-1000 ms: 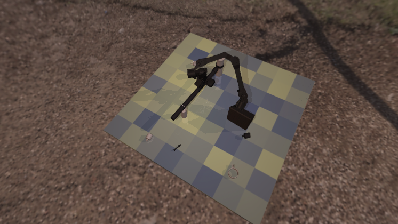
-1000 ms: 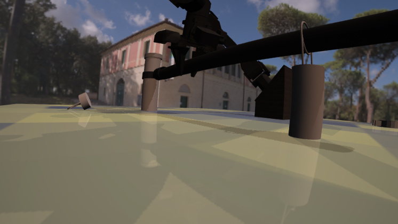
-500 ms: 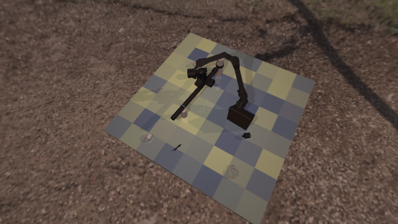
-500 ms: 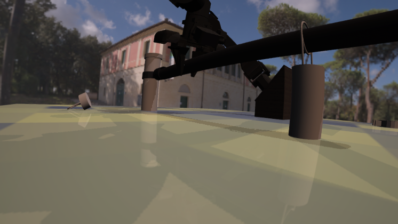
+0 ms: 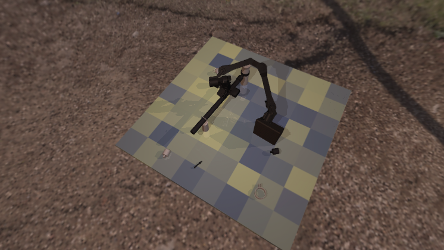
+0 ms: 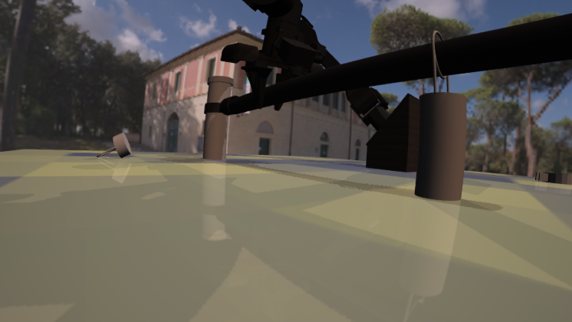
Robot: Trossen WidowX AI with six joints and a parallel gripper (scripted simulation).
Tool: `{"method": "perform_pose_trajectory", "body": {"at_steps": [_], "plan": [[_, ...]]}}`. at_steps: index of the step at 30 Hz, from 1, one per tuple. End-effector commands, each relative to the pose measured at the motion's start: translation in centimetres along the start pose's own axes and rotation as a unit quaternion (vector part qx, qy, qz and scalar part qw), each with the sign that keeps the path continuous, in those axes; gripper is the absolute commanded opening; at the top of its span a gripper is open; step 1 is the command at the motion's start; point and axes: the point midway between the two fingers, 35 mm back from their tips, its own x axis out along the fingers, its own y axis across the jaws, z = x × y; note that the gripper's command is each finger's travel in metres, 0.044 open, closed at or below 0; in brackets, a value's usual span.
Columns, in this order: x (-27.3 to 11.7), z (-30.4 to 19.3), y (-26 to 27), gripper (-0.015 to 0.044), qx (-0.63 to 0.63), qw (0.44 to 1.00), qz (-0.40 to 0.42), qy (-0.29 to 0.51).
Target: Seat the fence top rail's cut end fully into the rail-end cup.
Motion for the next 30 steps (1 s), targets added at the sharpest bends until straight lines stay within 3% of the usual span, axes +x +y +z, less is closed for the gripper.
{"method": "perform_pose_trajectory", "body": {"at_steps": [1, 30], "plan": [[0.0, 0.0, 0.0, 0.0000, 0.000, 1.000, 0.000, 0.000], [-0.5, -1.4, 0.1, 0.0000, 0.000, 1.000, 0.000, 0.000]]}}
